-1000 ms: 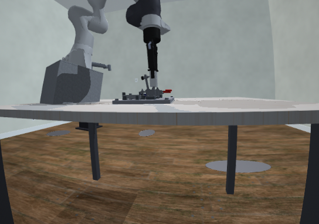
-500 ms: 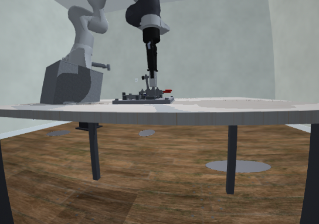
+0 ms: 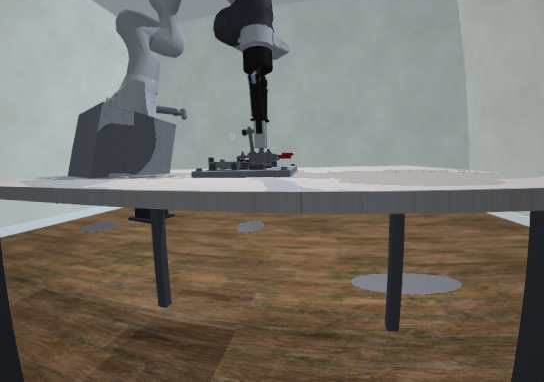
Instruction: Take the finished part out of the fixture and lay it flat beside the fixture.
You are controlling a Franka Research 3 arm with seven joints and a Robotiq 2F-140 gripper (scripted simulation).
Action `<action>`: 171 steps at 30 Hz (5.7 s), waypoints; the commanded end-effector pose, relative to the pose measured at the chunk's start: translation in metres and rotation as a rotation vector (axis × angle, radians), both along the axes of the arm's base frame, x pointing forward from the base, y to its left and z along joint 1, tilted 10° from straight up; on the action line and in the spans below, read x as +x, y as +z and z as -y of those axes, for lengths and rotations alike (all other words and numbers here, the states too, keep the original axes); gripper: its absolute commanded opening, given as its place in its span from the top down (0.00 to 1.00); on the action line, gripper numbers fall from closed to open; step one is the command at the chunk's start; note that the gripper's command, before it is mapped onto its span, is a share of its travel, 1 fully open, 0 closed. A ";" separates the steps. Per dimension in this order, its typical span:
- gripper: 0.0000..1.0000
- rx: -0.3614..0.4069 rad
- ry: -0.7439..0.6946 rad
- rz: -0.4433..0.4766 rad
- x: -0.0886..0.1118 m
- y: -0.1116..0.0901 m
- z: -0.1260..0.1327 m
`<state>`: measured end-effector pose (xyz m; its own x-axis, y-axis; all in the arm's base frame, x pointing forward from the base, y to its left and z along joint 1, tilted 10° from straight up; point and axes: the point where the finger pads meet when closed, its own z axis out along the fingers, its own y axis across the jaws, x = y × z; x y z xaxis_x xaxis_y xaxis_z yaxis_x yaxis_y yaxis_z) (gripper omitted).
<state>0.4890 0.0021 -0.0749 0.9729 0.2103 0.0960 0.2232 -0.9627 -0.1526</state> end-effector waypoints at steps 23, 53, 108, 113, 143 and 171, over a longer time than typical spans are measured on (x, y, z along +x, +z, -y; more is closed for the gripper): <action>1.00 0.000 0.007 -0.021 -0.011 -0.002 0.003; 1.00 0.000 0.007 -0.021 -0.013 -0.003 0.004; 0.72 0.000 0.007 -0.021 -0.014 -0.003 0.004; 0.72 0.000 0.007 -0.021 -0.014 -0.003 0.004; 0.72 0.000 0.007 -0.021 -0.015 0.040 0.011; 0.72 0.000 0.007 -0.021 -0.015 0.047 0.012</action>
